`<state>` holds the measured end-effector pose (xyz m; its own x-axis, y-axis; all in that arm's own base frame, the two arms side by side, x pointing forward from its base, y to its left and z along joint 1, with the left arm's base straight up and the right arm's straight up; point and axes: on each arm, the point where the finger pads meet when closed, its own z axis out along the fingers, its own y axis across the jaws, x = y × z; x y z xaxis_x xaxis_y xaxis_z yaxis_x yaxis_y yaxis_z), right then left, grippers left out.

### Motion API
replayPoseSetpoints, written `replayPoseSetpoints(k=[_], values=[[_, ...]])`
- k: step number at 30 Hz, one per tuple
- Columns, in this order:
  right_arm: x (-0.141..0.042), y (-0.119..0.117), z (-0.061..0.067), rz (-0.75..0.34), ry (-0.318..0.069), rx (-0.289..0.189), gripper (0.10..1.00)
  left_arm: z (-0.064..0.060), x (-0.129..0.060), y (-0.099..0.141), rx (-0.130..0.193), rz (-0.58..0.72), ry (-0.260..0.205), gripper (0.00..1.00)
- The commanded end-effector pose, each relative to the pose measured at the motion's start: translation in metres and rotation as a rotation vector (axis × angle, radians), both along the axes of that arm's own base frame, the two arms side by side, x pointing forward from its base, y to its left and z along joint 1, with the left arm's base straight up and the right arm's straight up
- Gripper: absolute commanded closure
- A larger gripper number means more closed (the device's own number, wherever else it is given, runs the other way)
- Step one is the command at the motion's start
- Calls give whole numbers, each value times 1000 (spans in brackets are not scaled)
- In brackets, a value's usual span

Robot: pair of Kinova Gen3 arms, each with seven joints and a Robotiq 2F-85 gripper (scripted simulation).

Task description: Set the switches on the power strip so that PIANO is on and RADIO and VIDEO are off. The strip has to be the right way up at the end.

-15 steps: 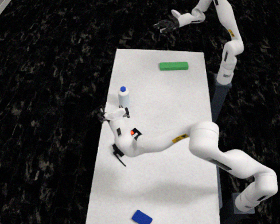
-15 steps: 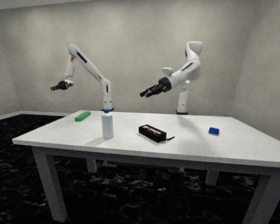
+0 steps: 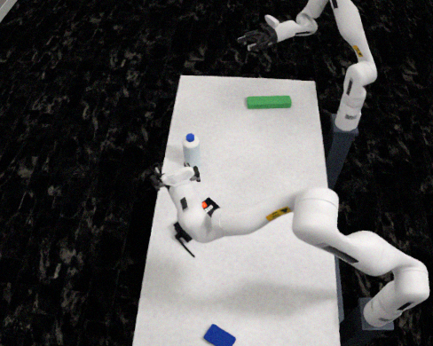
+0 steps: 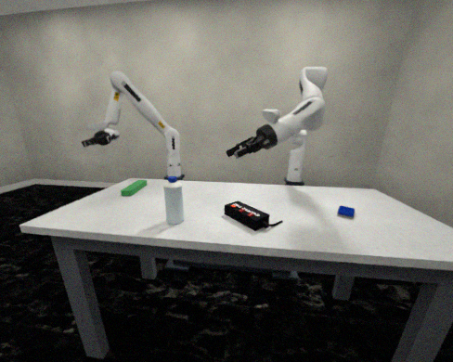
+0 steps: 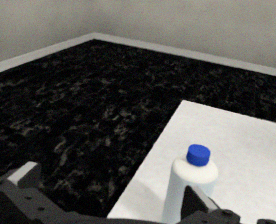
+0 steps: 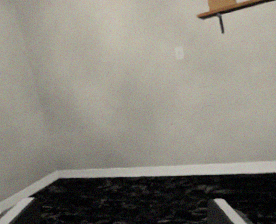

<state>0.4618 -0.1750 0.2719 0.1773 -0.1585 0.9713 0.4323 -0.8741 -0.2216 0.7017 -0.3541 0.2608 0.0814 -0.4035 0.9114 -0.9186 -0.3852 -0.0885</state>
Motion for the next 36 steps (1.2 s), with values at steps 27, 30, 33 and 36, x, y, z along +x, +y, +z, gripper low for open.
replayPoseSetpoints(k=[27, 30, 33, 36], values=[[-22, -2, -9, 79, 8, -137, 99, 2, 0, 0, -1, 0, -2, 1], [-31, -4, -13, 108, 13, -187, 99, 2, 0, 0, -1, 0, -2, 1], [-41, -8, -19, 141, 21, -247, 99, 2, 0, 0, -1, 0, -2, 1], [-46, -9, -21, 153, 24, -268, 99, 2, 0, 0, -1, 0, -2, 1]])
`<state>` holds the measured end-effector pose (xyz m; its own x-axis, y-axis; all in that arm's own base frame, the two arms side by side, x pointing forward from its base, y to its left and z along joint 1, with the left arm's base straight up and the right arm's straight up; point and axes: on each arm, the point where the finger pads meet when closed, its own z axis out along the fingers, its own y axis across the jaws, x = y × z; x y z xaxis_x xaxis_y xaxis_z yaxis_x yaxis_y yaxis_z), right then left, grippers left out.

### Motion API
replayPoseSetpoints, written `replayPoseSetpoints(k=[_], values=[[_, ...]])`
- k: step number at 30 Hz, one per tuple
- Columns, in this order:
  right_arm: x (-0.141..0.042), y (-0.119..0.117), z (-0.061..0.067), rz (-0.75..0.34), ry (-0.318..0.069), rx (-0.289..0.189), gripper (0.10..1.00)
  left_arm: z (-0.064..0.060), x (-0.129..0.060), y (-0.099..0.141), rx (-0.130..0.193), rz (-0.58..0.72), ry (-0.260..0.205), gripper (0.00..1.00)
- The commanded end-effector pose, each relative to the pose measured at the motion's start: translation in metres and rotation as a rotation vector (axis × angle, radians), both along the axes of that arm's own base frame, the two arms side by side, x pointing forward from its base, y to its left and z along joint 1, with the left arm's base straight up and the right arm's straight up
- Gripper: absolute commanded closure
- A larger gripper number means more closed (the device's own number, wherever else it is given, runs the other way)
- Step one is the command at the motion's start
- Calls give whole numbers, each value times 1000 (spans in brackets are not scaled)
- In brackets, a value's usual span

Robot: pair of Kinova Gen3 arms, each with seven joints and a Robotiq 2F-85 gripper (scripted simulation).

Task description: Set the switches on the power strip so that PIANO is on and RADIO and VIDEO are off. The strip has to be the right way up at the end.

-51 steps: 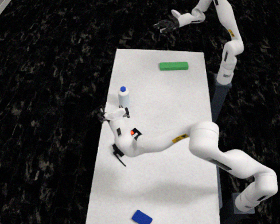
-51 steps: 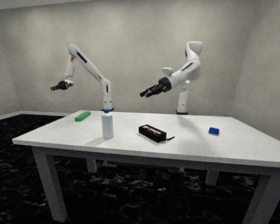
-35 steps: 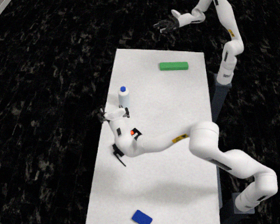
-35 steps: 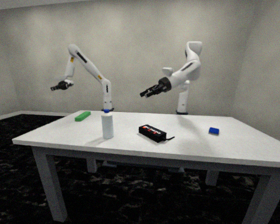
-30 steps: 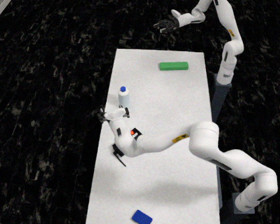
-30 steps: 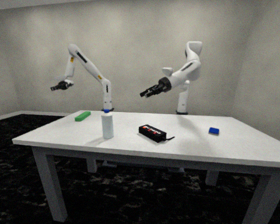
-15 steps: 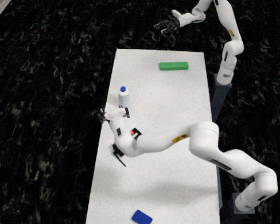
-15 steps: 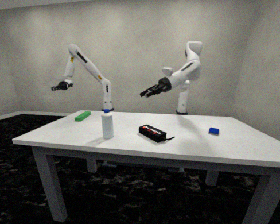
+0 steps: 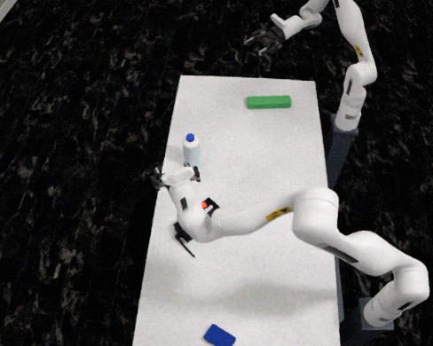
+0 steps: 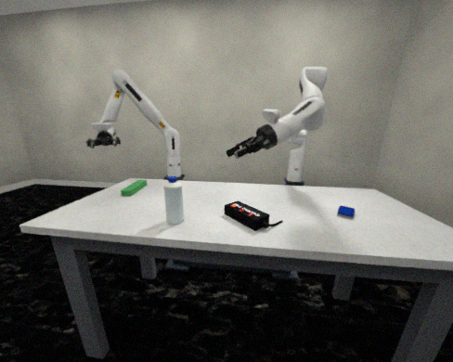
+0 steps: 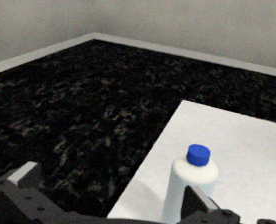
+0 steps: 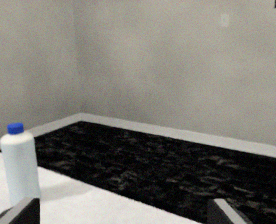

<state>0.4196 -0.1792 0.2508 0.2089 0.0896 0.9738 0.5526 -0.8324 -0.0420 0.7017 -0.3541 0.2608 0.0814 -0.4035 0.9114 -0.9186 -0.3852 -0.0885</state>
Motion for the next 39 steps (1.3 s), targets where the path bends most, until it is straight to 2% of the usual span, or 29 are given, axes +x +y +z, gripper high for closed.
replayPoseSetpoints(k=[1, 8, 15, 17, 25, 32, 34, 39], values=[[-8, -6, -2, 22, -2, -66, 99, 2, 0, 0, -1, 0, -2, 1], [-45, -22, -22, 119, 32, -246, 99, 2, 0, 0, -1, 0, -2, 1], [-94, -51, -46, 231, 90, -453, 99, 2, 0, 0, -1, 0, -2, 1], [-94, -51, -46, 231, 90, -453, 99, 2, 0, 0, -1, 0, -2, 1], [-164, -99, -70, 369, 187, -694, 99, 2, 0, 0, -1, 0, -2, 1], [-232, -147, -81, 493, 293, -883, 99, 2, 0, 0, -1, 0, -2, 1], [-232, -147, -81, 493, 293, -883, 99, 2, 0, 0, -1, 0, -2, 1], [-280, -180, -82, 578, 373, -995, 99, 2, 0, 0, -1, 0, -2, 1]])
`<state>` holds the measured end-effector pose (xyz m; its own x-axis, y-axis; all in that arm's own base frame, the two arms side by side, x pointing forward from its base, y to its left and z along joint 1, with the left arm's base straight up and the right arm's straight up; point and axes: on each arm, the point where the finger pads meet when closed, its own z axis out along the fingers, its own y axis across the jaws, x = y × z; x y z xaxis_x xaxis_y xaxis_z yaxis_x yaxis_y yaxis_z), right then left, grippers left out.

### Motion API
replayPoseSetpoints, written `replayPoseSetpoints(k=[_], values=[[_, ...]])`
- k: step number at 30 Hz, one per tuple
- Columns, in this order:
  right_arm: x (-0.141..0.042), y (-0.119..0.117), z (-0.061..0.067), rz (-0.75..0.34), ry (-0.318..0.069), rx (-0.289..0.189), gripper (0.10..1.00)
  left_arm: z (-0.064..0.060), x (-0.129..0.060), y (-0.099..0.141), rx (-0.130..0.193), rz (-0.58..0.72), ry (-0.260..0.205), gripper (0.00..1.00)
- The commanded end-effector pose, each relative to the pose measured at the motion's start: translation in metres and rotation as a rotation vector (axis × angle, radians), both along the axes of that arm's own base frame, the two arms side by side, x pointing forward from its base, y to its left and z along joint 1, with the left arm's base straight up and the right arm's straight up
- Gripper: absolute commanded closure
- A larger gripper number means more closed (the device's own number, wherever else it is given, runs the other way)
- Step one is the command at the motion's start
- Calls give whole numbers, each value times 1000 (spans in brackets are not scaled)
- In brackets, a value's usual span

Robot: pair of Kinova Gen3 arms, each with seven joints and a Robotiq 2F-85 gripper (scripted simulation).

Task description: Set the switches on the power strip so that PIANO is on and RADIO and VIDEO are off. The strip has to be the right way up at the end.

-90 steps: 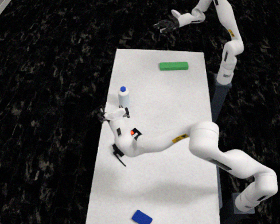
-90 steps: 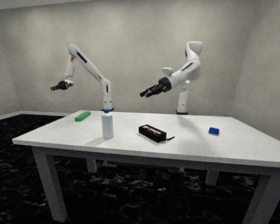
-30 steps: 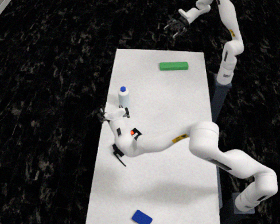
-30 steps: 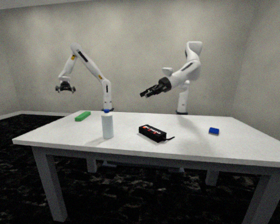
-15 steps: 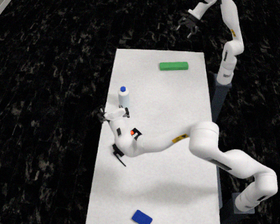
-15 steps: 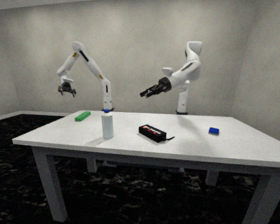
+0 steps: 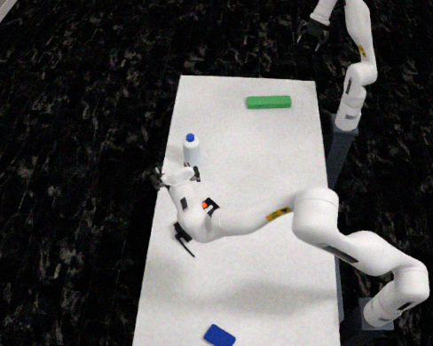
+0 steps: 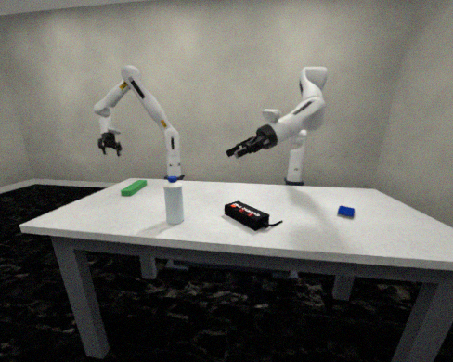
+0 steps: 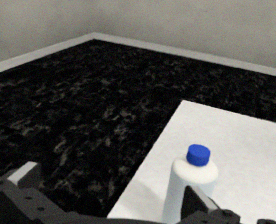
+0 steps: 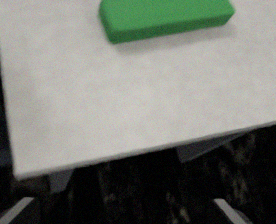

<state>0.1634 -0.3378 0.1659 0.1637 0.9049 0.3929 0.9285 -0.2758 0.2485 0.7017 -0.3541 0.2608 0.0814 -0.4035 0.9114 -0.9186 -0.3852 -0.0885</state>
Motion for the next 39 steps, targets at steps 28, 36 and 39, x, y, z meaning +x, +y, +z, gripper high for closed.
replayPoseSetpoints(k=[28, 36, 39], values=[[-167, -110, 32, 207, 300, -366, 99, 2, 0, 0, -1, 0, -2, 1], [-172, -112, 34, 212, 309, -373, 99, 2, 0, 0, -1, 0, -2, 1], [-172, -112, 34, 212, 309, -373, 99, 2, 0, 0, -1, 0, -2, 1]])
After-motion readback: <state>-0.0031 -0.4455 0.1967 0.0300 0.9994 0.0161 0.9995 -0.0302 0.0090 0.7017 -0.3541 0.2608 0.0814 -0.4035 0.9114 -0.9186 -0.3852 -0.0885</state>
